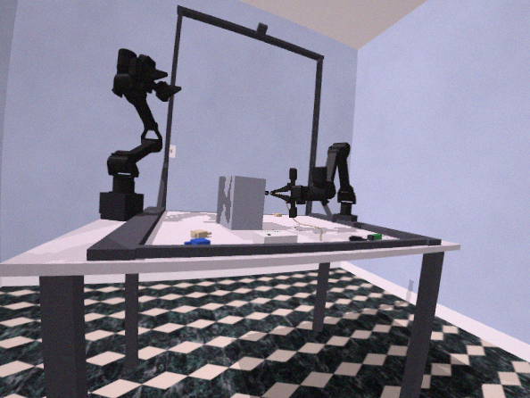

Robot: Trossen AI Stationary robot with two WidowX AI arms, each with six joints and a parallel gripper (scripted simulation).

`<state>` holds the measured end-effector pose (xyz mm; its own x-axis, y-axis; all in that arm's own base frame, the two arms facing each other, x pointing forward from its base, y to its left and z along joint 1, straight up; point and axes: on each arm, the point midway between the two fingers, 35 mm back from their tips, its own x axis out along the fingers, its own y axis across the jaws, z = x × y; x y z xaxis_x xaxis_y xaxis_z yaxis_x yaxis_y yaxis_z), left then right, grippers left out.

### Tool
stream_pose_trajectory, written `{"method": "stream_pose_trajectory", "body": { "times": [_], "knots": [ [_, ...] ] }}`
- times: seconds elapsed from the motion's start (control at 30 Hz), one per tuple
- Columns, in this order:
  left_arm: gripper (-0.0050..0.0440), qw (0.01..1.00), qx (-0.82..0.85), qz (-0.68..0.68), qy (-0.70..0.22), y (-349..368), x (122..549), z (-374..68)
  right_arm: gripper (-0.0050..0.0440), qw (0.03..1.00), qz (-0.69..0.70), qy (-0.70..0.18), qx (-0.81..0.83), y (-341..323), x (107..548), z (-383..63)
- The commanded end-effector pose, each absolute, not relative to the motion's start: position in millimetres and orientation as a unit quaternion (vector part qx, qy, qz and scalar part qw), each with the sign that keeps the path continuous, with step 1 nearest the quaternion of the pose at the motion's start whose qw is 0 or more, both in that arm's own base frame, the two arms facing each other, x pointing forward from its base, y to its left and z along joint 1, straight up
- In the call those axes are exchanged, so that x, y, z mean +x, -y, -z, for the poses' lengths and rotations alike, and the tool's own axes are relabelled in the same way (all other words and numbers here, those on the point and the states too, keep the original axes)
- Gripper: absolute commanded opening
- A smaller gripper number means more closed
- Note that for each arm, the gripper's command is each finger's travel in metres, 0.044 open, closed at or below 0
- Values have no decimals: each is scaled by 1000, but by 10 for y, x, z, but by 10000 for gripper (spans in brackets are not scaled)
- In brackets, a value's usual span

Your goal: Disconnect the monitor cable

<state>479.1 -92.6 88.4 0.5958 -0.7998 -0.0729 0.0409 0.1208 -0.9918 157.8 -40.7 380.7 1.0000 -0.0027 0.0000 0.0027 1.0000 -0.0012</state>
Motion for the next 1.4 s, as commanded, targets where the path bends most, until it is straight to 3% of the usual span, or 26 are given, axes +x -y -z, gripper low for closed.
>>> {"method": "stream_pose_trajectory", "body": {
  "times": [0.0, 0.37, 0.83, 0.9, 1.03, 1.37],
  "knots": [
    [0, 667, -597, 319, -312, 920, 4818, -977, 440, 1000, 0, 1, -3, 394, 1576, -3833],
    [0, 643, -622, 323, -310, 920, 4818, -961, 440, 1000, 0, 1, -3, 394, 1576, -3833],
    [336, 643, -622, 323, -310, 920, 4818, -961, 440, 1000, 0, 1, -3, 394, 1576, -3833],
    [336, 643, -622, 323, -310, 920, 4818, -961, 440, 1000, 0, 1, -3, 394, 1576, -3833],
    [432, 643, -622, 323, -310, 920, 4818, -961, 440, 1000, 0, 1, -3, 394, 1576, -3833],
    [440, 644, -620, 323, -309, 920, 4820, -963, 440, 1000, 0, 1, -3, 394, 1576, -3833]
  ]
}}
